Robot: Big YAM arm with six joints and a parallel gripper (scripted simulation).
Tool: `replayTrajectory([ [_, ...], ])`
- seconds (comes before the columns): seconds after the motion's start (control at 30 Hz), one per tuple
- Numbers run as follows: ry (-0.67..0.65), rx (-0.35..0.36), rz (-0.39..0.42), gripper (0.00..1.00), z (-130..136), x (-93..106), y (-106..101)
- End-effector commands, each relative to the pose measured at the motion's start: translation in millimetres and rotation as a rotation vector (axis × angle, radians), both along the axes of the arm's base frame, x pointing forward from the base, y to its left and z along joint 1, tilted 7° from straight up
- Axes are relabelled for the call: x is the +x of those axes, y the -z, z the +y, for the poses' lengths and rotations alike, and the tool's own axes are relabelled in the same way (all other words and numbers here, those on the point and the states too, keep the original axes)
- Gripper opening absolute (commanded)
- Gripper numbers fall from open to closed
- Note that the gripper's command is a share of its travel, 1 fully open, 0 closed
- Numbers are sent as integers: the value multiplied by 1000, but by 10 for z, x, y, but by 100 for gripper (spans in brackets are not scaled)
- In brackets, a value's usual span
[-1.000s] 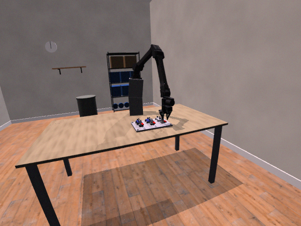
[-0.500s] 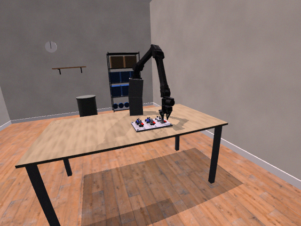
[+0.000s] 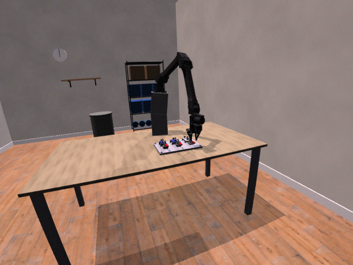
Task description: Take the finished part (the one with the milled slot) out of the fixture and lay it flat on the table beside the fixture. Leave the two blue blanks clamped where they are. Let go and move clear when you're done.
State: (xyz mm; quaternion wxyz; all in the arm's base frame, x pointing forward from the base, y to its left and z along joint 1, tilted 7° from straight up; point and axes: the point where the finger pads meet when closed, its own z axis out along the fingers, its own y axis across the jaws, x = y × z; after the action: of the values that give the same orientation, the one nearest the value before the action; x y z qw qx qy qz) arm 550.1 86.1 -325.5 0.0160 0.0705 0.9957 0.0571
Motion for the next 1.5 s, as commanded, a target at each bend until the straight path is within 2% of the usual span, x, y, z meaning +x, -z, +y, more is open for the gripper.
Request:
replayTrajectory([
  [0.0,-2,-2,-5,45,86,60,70],
  [0.63,-2,-1,-13,45,119,85,338],
  [1.0,1,-2,-8,45,93,57,332],
  [1.47,3,0,-24,45,92,124,245],
])
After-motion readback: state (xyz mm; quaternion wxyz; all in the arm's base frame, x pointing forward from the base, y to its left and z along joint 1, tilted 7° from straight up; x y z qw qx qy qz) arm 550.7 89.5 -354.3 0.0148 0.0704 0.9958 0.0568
